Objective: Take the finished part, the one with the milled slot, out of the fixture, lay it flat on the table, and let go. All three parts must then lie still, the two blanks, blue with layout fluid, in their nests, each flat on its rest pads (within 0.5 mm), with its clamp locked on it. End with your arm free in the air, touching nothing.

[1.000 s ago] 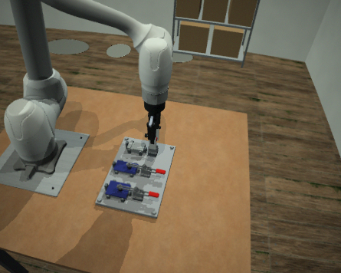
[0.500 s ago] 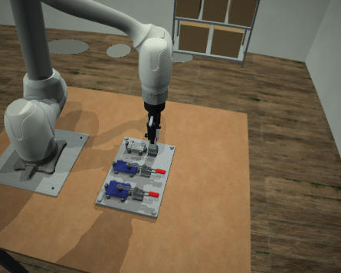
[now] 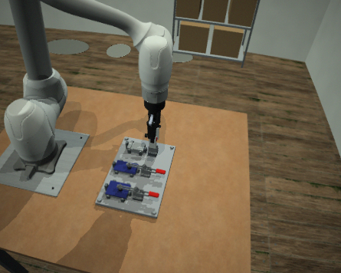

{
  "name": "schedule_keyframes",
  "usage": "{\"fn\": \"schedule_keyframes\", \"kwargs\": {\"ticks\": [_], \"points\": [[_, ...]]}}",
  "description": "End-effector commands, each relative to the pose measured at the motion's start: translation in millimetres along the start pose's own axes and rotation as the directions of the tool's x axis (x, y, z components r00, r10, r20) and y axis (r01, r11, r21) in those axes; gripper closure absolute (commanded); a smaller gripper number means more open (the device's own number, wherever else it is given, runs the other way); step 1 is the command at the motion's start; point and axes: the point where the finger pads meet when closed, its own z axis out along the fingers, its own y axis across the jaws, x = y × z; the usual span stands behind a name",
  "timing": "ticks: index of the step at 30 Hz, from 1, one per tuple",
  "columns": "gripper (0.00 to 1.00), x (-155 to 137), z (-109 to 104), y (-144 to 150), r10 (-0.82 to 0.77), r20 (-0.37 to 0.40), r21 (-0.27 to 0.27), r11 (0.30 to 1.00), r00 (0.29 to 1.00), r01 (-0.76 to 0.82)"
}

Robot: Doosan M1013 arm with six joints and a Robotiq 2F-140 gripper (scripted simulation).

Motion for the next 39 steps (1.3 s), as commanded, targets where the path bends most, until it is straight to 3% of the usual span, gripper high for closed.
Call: {"fn": "schedule_keyframes", "kwargs": {"ticks": [1, 17, 39], "points": [[0.72, 0, -7, 0, 0.000, 0.000, 0.000, 1.000, 1.000, 0.000], [0.72, 0, -42, 0, 0.000, 0.000, 0.000, 1.000, 1.000, 0.000], [0.72, 0, -44, 0, 0.000, 0.000, 0.000, 1.000, 1.000, 0.000]]}}
